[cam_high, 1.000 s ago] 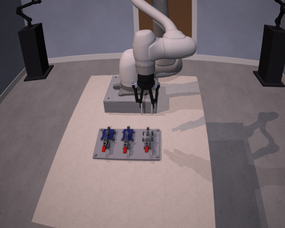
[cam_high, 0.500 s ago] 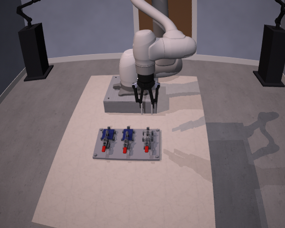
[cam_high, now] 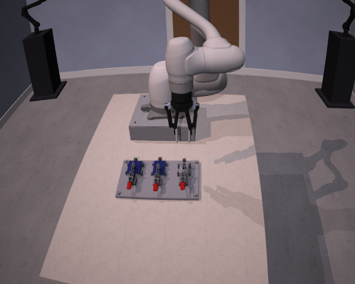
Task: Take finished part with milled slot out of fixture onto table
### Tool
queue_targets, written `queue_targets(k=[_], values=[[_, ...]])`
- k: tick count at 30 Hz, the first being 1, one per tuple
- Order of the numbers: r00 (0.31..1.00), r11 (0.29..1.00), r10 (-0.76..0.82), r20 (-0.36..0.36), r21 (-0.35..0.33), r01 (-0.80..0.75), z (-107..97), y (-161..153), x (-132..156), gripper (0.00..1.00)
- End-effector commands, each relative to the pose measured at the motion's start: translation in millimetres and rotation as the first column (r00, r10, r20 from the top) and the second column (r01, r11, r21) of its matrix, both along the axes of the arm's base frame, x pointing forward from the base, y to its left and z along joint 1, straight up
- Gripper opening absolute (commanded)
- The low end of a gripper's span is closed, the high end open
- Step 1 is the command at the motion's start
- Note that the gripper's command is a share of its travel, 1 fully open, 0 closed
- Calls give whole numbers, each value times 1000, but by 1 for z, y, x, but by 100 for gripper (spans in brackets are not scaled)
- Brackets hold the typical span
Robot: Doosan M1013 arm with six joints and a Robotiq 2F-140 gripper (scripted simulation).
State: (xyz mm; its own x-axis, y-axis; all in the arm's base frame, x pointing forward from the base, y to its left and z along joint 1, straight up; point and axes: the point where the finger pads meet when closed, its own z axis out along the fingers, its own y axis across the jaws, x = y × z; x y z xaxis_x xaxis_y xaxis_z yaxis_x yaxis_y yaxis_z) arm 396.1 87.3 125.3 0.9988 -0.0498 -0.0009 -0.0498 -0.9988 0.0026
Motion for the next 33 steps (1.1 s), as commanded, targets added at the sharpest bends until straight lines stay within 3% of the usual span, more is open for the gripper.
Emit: queue_targets(k=[1,33], values=[[1000,1000,0,0,0,0,0,0,0,28],[1000,1000,0,0,0,0,0,0,0,28]])
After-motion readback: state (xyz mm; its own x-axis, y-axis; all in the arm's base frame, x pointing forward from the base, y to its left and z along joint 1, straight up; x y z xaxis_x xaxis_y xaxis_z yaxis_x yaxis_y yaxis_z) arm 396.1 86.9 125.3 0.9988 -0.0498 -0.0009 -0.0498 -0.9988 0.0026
